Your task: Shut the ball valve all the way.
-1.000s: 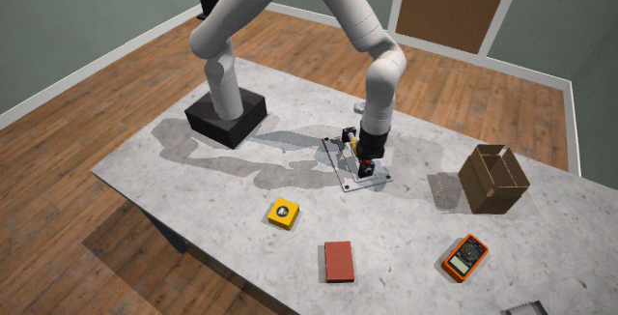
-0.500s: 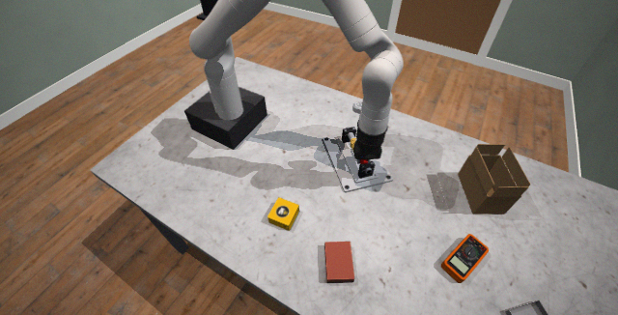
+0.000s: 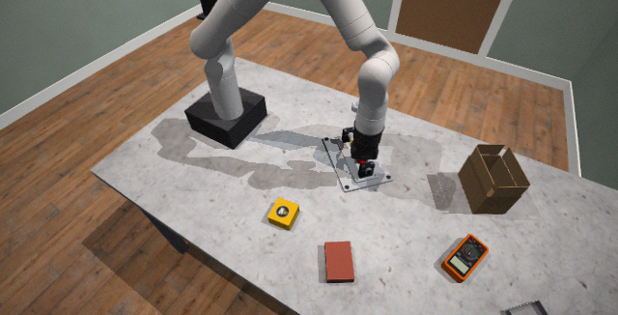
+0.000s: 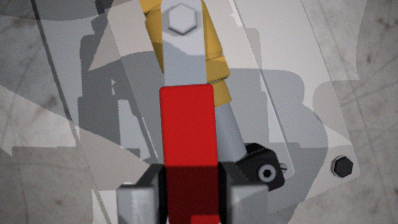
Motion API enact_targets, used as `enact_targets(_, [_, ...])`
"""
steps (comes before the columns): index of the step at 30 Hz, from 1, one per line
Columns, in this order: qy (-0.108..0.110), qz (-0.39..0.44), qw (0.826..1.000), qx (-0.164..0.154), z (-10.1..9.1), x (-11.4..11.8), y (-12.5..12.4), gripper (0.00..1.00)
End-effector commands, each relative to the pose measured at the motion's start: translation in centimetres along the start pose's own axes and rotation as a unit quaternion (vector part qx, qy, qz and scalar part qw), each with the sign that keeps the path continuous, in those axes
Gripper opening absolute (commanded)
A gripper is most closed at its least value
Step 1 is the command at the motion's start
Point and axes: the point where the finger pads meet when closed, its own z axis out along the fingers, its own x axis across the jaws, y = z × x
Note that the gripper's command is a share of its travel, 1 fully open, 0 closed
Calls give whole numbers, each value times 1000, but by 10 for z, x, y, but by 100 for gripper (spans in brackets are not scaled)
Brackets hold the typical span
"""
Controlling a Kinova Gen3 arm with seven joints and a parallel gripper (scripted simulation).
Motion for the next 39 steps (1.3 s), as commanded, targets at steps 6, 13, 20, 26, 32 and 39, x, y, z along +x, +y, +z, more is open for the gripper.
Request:
enact_targets(6, [-2,46,999,5,0,-7,-4,0])
enact_targets(13, [0,66,998,4,-1,-9,-4,0])
enact_targets(20, [-3,80,997,5,0,-13,-5,0])
enact_targets(26, [-5,96,995,6,0,-17,-6,0])
enact_targets(32, [-4,117,993,5,0,-19,-6,0])
enact_targets(39, [-3,137,991,5,0,-21,-6,0])
